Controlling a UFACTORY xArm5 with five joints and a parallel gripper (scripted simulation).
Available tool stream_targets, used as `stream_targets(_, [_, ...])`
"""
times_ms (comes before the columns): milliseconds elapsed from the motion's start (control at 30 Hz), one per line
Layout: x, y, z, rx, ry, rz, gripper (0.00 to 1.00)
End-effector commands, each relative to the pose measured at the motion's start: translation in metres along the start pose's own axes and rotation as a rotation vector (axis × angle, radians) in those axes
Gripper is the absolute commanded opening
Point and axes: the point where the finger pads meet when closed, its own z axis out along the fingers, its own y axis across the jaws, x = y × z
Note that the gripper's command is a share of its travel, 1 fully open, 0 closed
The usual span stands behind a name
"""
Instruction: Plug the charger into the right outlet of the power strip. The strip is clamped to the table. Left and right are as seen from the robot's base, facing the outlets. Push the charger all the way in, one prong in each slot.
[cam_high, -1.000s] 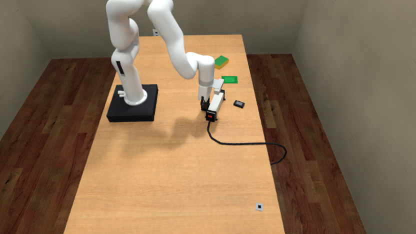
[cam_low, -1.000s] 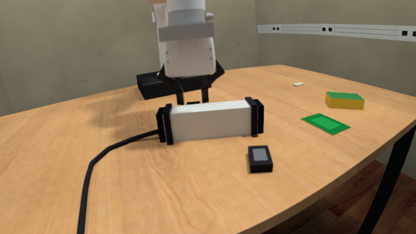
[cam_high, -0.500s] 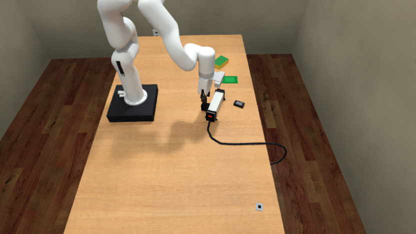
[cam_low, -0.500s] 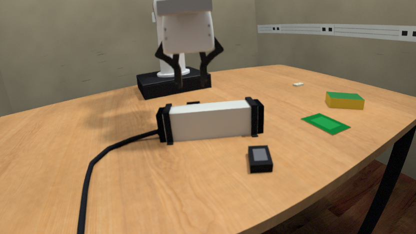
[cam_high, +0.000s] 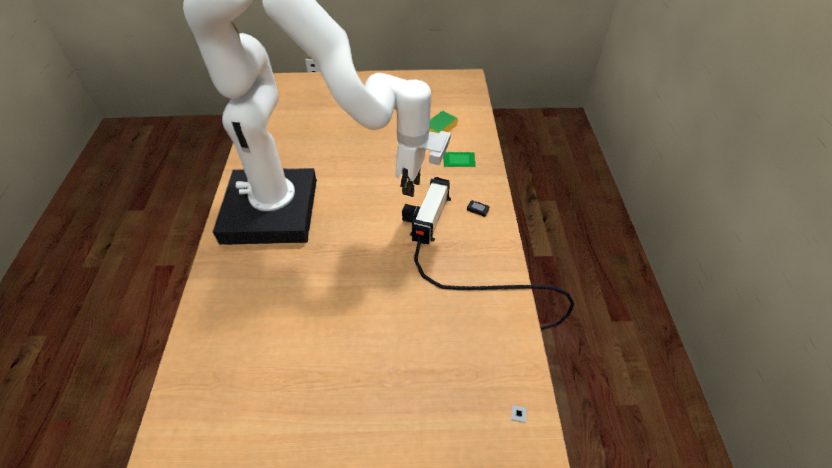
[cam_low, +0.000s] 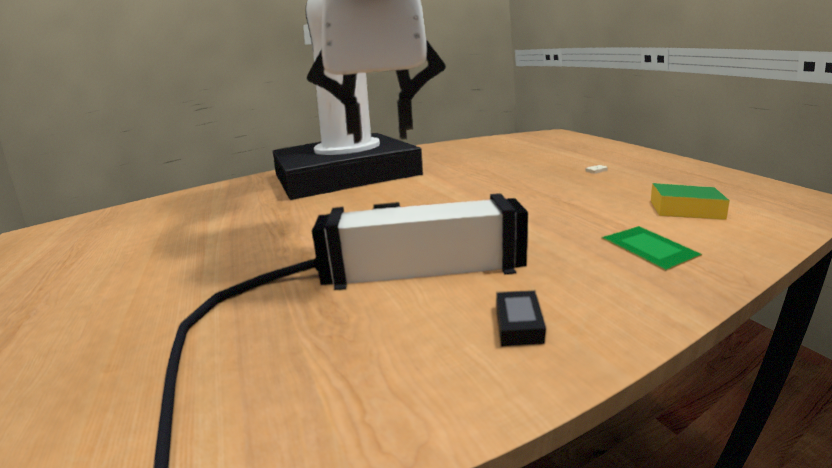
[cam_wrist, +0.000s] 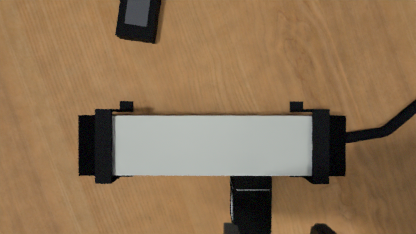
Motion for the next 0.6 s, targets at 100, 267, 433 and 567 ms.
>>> stream_targets(100, [0.0014,-0.0003,-0.0069,0.001,0.004,0.000,0.44])
stream_targets(267, [0.0014,-0.0003,-0.0072,0.001,0.004,0.000,0.44])
stream_targets(433, [0.0014,-0.0003,-0.0072,0.001,0.004,0.000,0.44])
stream_targets(567, [0.0014,-0.0003,-0.0072,0.001,0.004,0.000,0.44])
